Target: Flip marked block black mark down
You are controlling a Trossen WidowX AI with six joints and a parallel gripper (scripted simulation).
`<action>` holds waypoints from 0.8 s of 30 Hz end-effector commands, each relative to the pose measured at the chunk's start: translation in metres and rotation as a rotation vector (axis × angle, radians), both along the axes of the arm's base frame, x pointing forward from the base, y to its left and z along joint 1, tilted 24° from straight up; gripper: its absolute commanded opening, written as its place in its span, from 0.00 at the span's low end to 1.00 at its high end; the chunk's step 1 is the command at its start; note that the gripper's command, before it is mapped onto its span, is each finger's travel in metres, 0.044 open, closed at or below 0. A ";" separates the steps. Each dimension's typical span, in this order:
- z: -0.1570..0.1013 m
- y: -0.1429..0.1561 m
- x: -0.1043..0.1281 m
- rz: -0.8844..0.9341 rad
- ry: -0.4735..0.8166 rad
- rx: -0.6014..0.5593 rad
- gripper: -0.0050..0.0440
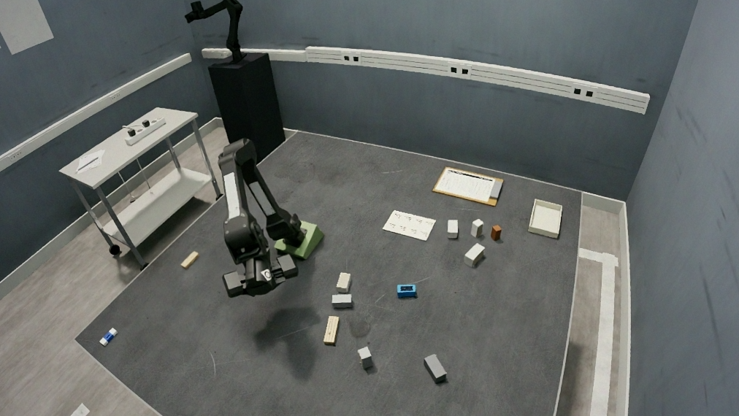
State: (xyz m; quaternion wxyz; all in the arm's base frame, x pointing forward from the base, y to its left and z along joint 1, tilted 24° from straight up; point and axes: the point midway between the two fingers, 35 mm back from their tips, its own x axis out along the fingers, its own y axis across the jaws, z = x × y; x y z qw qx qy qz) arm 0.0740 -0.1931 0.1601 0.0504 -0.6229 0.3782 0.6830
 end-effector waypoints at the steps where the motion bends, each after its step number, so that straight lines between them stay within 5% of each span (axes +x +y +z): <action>1: 0.004 -0.001 0.001 0.000 -0.012 -0.015 0.60; 17: 0.004 -0.001 0.001 0.000 -0.012 -0.015 0.60; 18: 0.004 -0.001 0.001 0.000 -0.012 -0.015 1.00; 24: 0.006 -0.003 0.005 0.033 -0.002 -0.009 1.00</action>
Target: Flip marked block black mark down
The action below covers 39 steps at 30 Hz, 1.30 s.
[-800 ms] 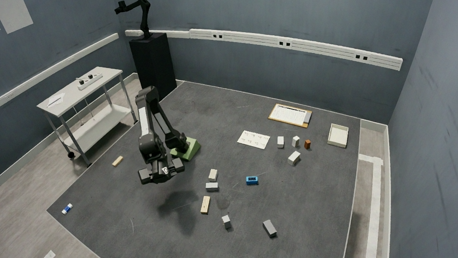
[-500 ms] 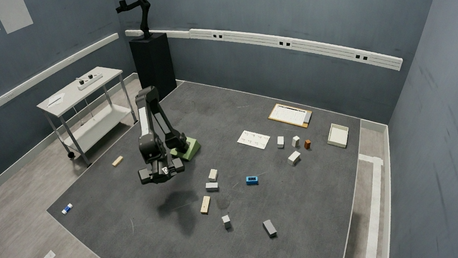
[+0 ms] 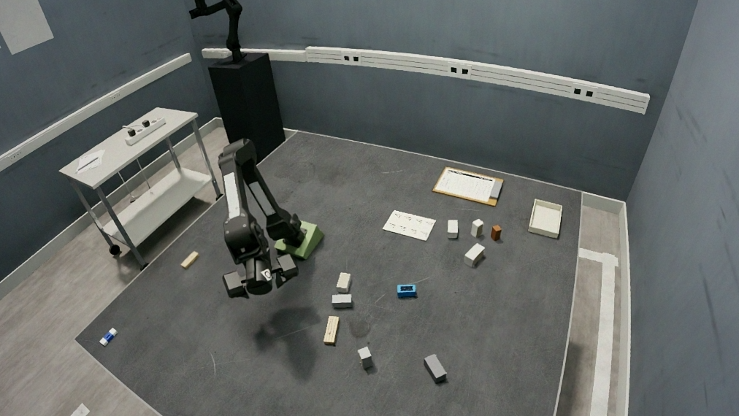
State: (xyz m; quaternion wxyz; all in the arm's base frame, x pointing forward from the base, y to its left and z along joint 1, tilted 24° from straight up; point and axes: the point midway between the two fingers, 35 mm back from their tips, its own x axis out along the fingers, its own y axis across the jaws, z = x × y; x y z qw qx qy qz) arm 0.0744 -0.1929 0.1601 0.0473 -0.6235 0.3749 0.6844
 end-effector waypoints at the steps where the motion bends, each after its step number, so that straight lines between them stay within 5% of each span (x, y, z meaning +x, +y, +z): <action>1: 0.006 -0.003 0.006 0.038 0.000 -0.008 1.00; 10: 0.006 -0.006 0.025 0.258 0.080 0.039 1.00; 39: -0.016 0.020 0.172 1.784 0.708 0.276 1.00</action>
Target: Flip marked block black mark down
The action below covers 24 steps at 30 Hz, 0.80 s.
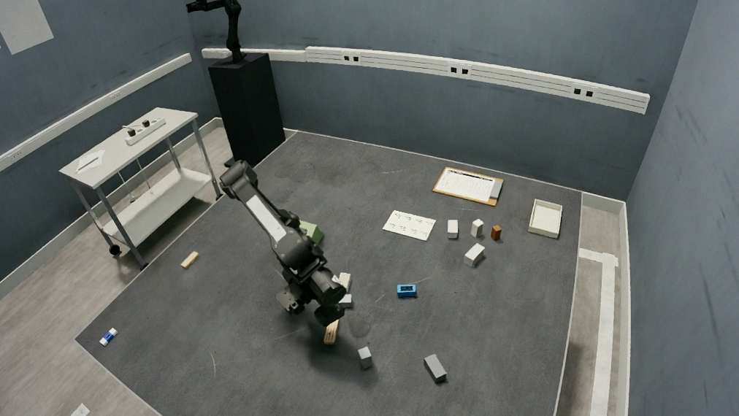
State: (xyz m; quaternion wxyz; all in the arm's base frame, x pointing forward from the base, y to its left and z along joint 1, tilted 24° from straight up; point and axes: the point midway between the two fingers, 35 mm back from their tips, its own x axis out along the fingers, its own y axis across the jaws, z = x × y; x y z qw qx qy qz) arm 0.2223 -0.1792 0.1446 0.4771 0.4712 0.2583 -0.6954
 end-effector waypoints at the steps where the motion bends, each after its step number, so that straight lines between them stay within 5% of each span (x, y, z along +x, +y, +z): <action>1: -0.001 0.006 0.024 0.224 0.071 0.024 1.00; 24: -0.040 0.082 0.121 1.368 0.538 0.089 1.00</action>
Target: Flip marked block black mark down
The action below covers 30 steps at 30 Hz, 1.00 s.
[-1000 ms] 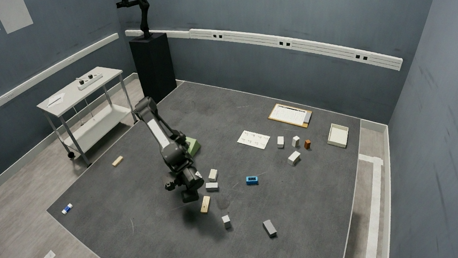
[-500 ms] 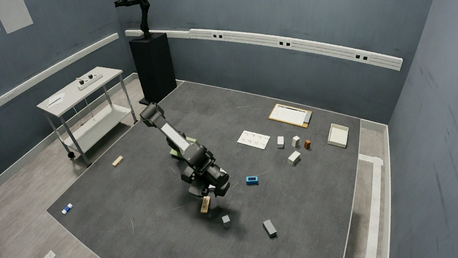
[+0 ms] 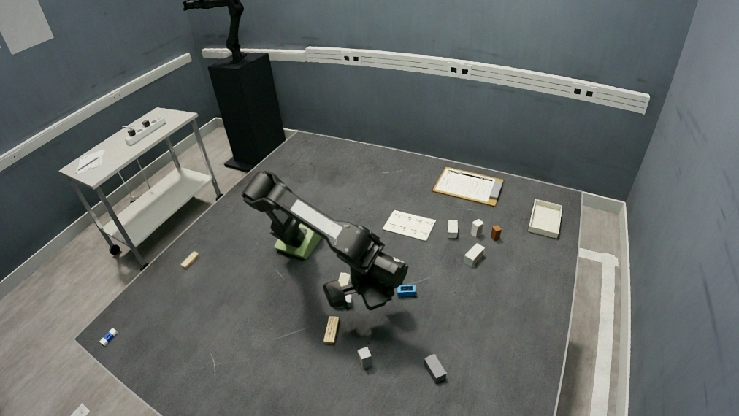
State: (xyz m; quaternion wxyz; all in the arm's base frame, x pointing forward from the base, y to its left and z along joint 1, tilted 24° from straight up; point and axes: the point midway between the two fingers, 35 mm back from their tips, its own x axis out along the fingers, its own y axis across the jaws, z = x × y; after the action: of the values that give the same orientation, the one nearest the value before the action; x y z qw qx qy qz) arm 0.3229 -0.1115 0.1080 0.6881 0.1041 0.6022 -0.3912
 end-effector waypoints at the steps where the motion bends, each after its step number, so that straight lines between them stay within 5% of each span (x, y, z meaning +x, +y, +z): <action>1: -0.003 0.015 0.020 0.194 0.057 0.008 1.00; 13: -0.034 0.076 0.060 0.838 0.311 0.010 1.00; 30: -0.047 0.102 0.071 1.095 0.420 0.003 1.00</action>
State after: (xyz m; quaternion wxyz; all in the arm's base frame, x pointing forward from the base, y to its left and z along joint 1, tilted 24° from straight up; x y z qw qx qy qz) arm 0.3881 -0.0101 0.0565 0.6507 -0.2981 0.6984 0.0067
